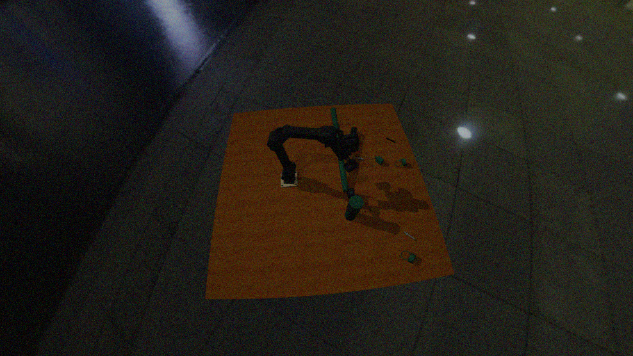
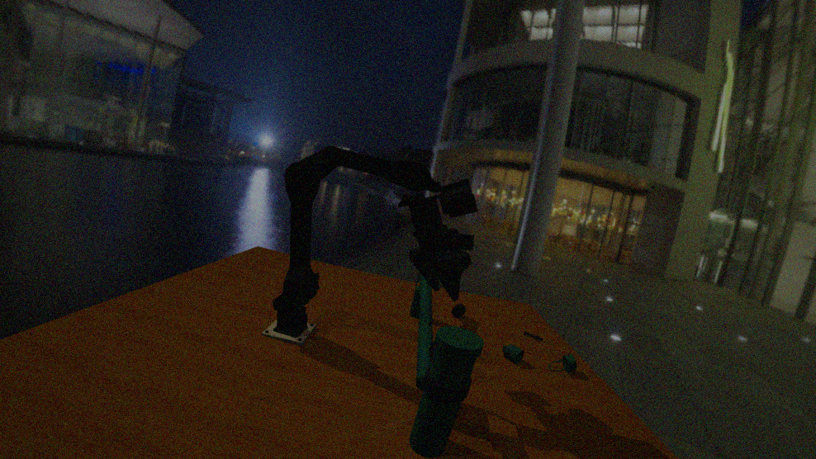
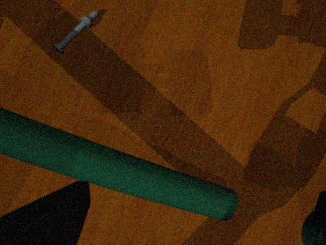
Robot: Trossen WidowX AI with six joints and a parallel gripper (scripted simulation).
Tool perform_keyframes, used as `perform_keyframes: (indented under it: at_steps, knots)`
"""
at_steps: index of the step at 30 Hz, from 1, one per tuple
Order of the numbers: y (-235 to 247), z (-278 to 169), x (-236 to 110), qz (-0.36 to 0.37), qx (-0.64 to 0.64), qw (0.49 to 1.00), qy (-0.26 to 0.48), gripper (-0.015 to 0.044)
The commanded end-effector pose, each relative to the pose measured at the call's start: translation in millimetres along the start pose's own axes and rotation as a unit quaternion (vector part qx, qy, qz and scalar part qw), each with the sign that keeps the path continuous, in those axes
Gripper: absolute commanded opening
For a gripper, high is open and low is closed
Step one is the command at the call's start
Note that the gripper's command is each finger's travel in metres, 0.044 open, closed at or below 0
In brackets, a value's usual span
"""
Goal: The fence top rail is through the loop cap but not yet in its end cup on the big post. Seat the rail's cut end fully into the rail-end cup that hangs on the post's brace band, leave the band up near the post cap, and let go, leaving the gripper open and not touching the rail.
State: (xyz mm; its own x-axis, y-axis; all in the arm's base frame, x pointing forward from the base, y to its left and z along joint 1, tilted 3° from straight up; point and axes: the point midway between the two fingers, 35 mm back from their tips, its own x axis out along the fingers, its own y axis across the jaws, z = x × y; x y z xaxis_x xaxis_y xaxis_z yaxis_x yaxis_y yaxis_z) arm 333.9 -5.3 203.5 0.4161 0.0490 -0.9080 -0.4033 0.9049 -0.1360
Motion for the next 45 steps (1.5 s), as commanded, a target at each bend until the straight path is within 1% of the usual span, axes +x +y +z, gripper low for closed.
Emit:
perform_keyframes:
  at_steps: [1,14,16,18,21,24,27,30,32,33,34,45]
  knots:
    - [24,13,-40,-0.012,0.188,0.982,-0.028,0.044]
    - [24,13,-40,-0.012,0.188,0.982,-0.028,0.044]
    - [24,13,-37,-0.01,0.211,0.977,-0.02,0.044]
    - [25,13,-31,-0.007,0.261,0.965,-0.003,0.044]
    - [28,11,-16,-0.005,0.381,0.924,0.039,0.044]
    - [31,8,0,-0.018,0.509,0.856,0.087,0.044]
    - [35,4,16,-0.045,0.623,0.77,0.131,0.044]
    - [39,-1,32,-0.085,0.722,0.666,0.167,0.044]
    - [42,-4,41,-0.115,0.772,0.597,0.184,0.044]
    - [43,-5,43,-0.124,0.785,0.577,0.188,0.044]
    - [43,-5,44,-0.127,0.789,0.571,0.189,0.044]
    - [43,-5,44,-0.127,0.789,0.571,0.189,0.044]
